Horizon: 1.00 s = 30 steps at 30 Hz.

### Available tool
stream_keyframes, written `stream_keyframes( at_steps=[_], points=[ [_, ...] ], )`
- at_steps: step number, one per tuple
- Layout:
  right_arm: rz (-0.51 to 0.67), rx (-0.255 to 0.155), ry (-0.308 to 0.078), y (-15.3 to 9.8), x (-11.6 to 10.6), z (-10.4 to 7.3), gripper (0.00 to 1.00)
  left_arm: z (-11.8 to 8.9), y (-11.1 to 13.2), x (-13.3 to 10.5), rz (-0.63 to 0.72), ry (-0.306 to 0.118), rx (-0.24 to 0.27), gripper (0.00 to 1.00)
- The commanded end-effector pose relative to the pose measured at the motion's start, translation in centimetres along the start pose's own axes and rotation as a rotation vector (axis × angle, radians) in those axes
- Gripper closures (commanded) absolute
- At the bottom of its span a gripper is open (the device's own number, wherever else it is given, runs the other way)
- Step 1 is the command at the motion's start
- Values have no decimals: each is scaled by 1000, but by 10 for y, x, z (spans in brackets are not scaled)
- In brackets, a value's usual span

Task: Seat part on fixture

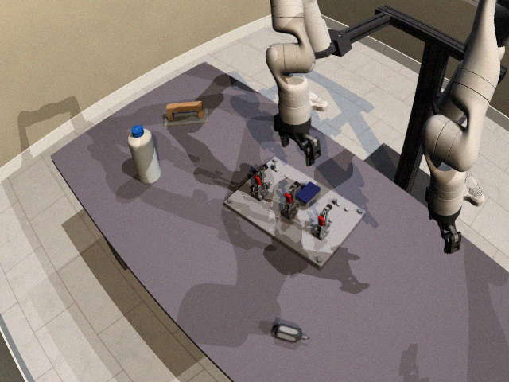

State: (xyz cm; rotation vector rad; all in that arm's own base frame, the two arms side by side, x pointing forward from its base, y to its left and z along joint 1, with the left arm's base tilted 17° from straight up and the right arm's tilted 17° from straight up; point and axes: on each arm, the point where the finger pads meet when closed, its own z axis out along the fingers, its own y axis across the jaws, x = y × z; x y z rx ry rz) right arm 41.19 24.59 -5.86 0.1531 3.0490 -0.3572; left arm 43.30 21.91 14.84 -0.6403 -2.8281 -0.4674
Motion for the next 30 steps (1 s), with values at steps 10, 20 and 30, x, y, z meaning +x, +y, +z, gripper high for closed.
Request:
stream_keyframes(
  at_steps=[10,20,30],
  points=[
    [-171,14,-84,8,30,2,2,7,34,54,-223,0,51,2],
    [-174,14,-85,8,31,2,2,14,61,114,-452,2,97,2],
    [-174,14,-85,8,31,2,2,19,77,166,-649,3,131,2]
  ],
)
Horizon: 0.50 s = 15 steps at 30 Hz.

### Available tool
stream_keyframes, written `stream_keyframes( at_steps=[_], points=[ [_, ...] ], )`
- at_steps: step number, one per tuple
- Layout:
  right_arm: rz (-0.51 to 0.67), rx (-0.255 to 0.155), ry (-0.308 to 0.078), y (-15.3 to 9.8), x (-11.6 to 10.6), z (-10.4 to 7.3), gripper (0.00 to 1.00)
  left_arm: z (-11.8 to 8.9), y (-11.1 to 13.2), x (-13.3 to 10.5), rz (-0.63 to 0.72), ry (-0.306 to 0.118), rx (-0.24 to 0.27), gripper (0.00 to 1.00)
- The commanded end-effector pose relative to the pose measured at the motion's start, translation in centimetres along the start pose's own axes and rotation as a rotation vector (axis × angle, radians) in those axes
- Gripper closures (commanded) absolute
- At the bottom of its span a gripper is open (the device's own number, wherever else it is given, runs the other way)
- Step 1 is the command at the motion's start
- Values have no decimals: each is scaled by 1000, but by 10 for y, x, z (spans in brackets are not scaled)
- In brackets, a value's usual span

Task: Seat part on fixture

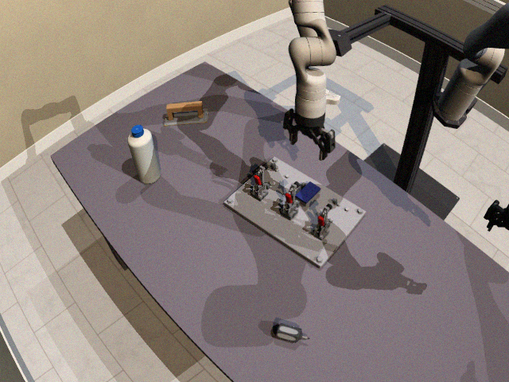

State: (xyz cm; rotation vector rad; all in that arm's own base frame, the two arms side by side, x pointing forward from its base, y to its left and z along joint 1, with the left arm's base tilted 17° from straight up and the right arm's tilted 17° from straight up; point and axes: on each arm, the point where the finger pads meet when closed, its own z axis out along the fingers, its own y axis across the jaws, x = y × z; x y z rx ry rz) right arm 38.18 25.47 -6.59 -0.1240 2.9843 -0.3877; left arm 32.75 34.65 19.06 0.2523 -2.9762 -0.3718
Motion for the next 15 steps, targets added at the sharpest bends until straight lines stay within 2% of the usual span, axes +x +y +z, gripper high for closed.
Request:
stream_keyframes(
  at_steps=[1,12,14,15],
  points=[
    [0,-2,-1,1,0,-1,2,-1,16,12,-70,-2,11,2],
    [0,-2,-1,1,0,-1,2,-1,66,64,-329,-6,49,2],
    [0,-2,-1,1,0,-1,2,-1,66,64,-329,-6,49,2],
    [0,-2,-1,1,0,-1,2,-1,77,76,-388,-7,56,2]
  ],
)
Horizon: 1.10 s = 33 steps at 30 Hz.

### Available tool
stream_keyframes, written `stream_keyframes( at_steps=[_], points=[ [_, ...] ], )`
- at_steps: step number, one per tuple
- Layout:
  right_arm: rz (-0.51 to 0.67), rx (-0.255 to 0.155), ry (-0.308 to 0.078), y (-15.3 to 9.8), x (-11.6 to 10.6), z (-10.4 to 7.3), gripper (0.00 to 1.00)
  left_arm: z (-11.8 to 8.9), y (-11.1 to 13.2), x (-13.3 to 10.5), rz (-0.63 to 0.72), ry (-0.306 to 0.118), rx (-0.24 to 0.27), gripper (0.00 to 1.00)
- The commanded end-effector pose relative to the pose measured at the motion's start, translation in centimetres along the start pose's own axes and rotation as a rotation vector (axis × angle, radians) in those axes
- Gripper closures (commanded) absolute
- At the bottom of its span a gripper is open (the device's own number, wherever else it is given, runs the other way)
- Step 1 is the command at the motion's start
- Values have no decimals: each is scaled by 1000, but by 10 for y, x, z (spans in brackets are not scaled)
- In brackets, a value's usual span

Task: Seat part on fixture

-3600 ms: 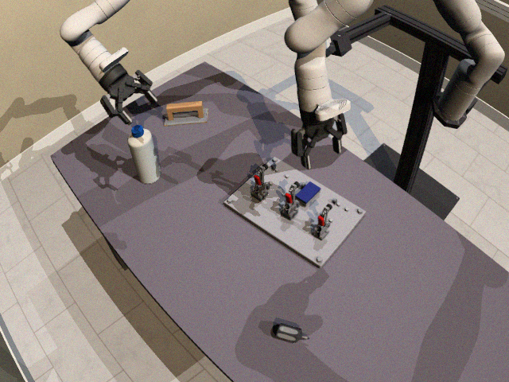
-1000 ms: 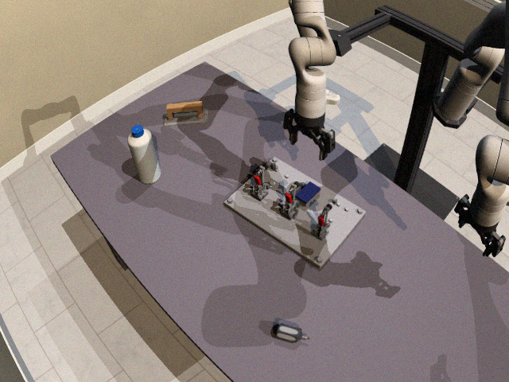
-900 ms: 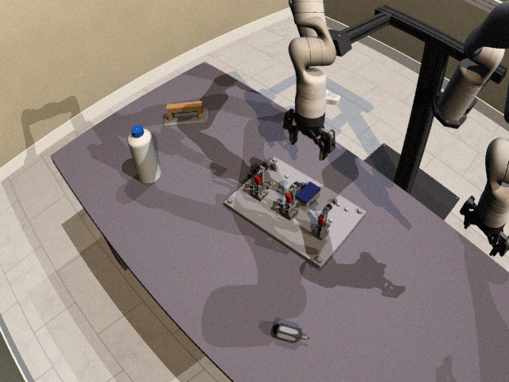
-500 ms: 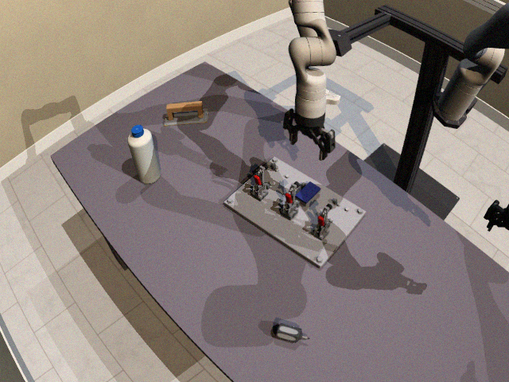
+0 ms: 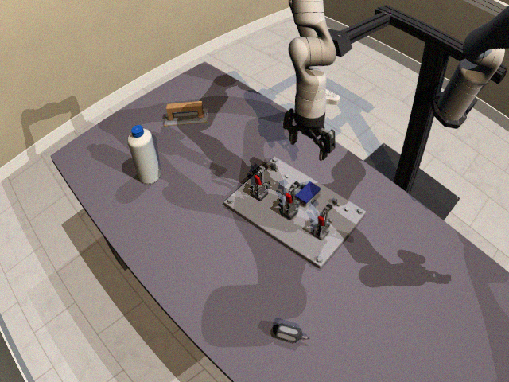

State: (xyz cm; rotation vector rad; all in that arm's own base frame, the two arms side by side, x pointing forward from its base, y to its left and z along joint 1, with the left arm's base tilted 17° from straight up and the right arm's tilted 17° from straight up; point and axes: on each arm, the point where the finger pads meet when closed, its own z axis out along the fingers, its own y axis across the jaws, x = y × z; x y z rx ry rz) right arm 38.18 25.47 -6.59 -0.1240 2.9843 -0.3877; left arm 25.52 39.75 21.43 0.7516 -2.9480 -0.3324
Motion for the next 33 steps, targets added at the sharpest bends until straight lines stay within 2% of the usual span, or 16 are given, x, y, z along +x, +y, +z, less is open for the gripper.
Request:
stream_keyframes(
  at_steps=[1,14,16,17,31,33],
  points=[
    [0,-2,-1,1,0,-1,2,-2,17,10,-72,-4,9,2],
    [0,-2,-1,1,0,-1,2,-8,83,60,-372,-16,41,2],
    [0,-2,-1,1,0,-1,2,-8,83,60,-372,-16,41,2],
    [0,-2,-1,1,0,-1,2,-10,93,70,-424,-18,46,2],
    [0,-2,-1,1,0,-1,2,-20,151,136,-751,-41,67,2],
    [0,-2,-1,1,0,-1,2,-20,151,136,-751,-41,67,2]
  ],
)
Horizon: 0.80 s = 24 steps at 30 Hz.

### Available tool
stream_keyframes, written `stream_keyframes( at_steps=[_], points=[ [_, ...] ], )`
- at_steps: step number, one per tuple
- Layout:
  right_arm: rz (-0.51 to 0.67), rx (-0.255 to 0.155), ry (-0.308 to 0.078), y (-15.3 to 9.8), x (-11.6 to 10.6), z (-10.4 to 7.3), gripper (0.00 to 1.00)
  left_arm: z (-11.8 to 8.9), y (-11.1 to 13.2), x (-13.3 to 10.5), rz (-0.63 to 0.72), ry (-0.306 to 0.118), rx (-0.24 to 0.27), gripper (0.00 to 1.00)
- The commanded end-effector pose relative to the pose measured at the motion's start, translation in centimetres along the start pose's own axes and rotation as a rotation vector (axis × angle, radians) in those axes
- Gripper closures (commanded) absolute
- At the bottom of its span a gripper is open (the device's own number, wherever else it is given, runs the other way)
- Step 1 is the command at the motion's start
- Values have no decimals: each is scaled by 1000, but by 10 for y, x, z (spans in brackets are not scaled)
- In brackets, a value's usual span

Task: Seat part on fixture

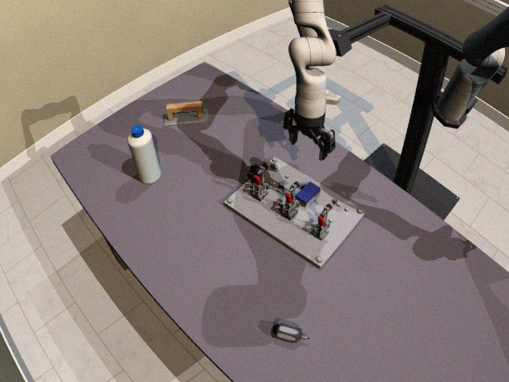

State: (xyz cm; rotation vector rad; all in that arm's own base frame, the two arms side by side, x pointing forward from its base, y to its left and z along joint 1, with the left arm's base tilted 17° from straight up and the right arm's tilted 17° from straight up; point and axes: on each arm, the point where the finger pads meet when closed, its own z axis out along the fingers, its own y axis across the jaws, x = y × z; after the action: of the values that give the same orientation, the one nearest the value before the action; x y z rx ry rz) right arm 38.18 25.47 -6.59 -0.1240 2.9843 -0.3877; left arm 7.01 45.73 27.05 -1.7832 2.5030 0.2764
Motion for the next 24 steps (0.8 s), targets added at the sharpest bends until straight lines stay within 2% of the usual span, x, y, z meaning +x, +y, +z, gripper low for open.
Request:
stream_keyframes(
  at_steps=[1,13,24],
  points=[
    [0,-2,-1,1,0,-1,2,-3,12,2,-45,-6,4,2],
    [0,-2,-1,1,0,-1,2,-21,83,23,-324,-40,16,2],
    [0,-2,-1,1,0,-1,2,-28,105,32,-413,-53,19,2]
  ],
)
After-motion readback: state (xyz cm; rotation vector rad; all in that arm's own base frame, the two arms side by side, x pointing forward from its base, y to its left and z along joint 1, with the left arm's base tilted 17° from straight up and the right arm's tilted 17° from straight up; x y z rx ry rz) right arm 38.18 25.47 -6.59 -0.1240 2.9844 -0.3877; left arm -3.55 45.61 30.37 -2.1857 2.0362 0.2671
